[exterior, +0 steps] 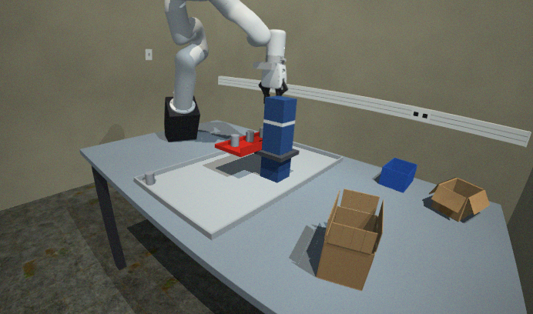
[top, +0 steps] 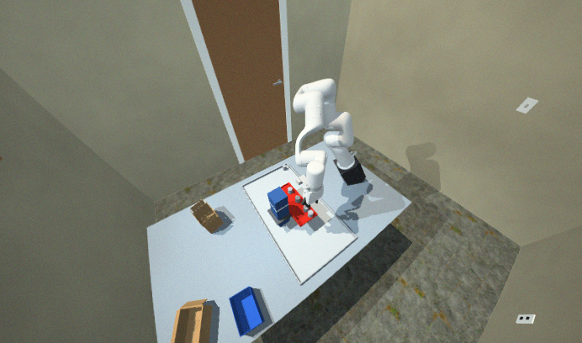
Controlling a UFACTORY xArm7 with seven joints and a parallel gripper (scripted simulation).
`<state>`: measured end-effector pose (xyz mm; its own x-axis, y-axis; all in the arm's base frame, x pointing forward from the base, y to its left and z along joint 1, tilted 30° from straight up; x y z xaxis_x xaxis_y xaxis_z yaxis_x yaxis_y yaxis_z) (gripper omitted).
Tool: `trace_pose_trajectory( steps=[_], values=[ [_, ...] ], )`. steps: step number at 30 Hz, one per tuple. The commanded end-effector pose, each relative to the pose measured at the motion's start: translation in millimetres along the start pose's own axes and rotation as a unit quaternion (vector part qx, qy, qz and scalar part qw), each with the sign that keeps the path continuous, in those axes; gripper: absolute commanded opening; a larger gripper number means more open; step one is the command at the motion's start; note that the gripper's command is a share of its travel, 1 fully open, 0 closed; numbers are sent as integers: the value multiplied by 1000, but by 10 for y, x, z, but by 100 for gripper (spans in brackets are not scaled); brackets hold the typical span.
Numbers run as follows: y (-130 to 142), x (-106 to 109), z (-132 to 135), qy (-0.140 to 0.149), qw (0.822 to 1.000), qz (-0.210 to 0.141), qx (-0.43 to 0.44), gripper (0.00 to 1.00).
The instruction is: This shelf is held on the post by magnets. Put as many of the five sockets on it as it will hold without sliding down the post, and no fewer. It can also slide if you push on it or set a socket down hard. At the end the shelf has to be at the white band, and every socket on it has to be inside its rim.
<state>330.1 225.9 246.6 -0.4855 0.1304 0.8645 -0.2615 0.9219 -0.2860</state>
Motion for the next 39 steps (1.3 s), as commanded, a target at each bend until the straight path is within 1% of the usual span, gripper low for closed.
trace_pose_trajectory(
  steps=[1, 7, 13, 31, 32, 34, 36, 37, 39],
  values=[
    [1, 99, -8, -1, 1000, 0, 0, 52],
    [1, 248, -8, -1, 1000, 0, 0, 52],
    [1, 337, -8, -1, 1000, 0, 0, 52],
    [1, 364, -8, -1, 1000, 0, 0, 52],
    [-3, 365, -5, -1, 1000, 0, 0, 100],
    [-3, 365, -5, -1, 1000, 0, 0, 100],
    [-83, 382, 46, -2, 1000, 3, 0, 100],
    [-175, 401, 109, -3, 1000, 6, -1, 100],
    [-437, 438, 318, -5, 1000, 13, -3, 100]
  ],
)
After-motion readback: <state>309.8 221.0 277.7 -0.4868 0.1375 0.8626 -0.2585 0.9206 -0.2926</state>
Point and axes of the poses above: the point where the finger pads meet when closed, its own x axis back along the fingers, its own z axis across the jaws, y = z × x, the point moved 1 cm from there along x, back along the fingers, and after that the axes turned 11 degrees about x, right-handed, at the moved point
